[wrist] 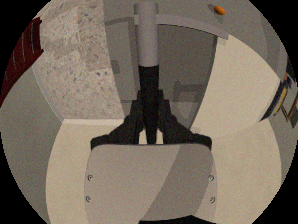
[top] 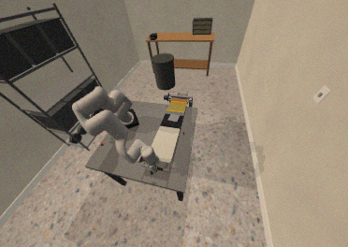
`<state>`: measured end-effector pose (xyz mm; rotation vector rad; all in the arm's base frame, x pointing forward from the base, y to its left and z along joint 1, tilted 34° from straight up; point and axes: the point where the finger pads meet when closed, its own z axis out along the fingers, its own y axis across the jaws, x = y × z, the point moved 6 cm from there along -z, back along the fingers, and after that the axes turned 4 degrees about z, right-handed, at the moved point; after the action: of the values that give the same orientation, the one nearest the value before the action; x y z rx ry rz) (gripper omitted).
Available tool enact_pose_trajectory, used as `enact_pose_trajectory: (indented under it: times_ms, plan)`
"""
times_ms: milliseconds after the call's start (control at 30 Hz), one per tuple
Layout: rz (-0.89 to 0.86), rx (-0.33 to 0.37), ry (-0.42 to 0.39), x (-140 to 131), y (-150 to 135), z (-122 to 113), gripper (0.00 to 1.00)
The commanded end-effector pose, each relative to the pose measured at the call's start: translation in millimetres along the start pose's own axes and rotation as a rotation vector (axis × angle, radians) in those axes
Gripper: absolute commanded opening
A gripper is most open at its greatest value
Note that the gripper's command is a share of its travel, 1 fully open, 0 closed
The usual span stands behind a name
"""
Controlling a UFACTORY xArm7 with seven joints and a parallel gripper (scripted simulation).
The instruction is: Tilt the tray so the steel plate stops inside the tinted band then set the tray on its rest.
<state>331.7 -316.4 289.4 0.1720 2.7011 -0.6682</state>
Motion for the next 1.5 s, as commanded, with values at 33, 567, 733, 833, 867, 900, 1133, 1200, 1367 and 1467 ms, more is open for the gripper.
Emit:
enact_pose_trajectory:
  times_ms: [33,567,733,833,867,900,1133,1200,1367,1467]
  plan:
    - [0.000,0.002,-0.004,0,7,-58,0.00]
    - [0.000,0.002,-0.004,-1,-2,19,0.00]
    - [0.000,0.002,-0.004,-1,-2,20,0.00]
    - [0.000,0.002,-0.004,-1,-2,20,0.00]
    - [0.000,0.002,-0.004,-1,-2,20,0.00]
    - [0.000,0.002,-0.004,-1,-2,20,0.00]
    - [0.000,0.002,-0.004,0,8,-61,0.00]
    - [0.000,0.002,-0.004,-1,5,-43,0.00]
    - [0.000,0.002,-0.004,-1,-2,14,0.00]
    - [0.000,0.002,-0.004,-1,-2,14,0.00]
